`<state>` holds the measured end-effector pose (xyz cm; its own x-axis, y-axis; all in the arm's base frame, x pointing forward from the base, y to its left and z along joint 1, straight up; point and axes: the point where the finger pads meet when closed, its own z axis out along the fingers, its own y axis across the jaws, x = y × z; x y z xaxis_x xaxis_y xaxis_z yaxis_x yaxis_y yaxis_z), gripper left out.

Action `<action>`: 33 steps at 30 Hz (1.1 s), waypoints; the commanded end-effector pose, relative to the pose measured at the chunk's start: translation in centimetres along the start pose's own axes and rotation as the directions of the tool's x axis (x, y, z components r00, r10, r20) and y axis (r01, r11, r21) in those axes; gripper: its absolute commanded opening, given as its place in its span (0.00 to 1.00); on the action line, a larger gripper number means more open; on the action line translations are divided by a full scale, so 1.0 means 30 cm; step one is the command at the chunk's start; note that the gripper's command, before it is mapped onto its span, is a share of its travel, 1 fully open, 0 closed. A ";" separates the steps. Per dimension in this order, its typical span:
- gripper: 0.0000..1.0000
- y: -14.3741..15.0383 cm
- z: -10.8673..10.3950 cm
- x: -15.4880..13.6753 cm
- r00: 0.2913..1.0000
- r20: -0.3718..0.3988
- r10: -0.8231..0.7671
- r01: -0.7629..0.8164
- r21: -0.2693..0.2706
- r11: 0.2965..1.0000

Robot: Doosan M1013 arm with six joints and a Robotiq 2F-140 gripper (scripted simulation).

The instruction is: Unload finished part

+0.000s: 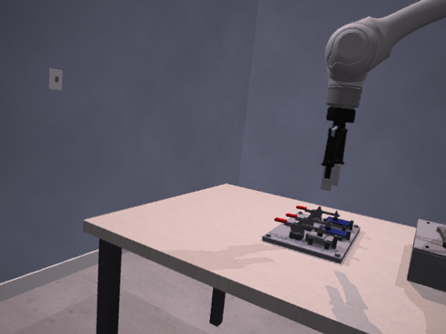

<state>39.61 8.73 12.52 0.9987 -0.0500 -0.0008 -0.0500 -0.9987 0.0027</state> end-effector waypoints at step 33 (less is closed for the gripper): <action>0.28 0.000 0.000 0.000 1.000 0.000 0.000 0.000 0.000 1.000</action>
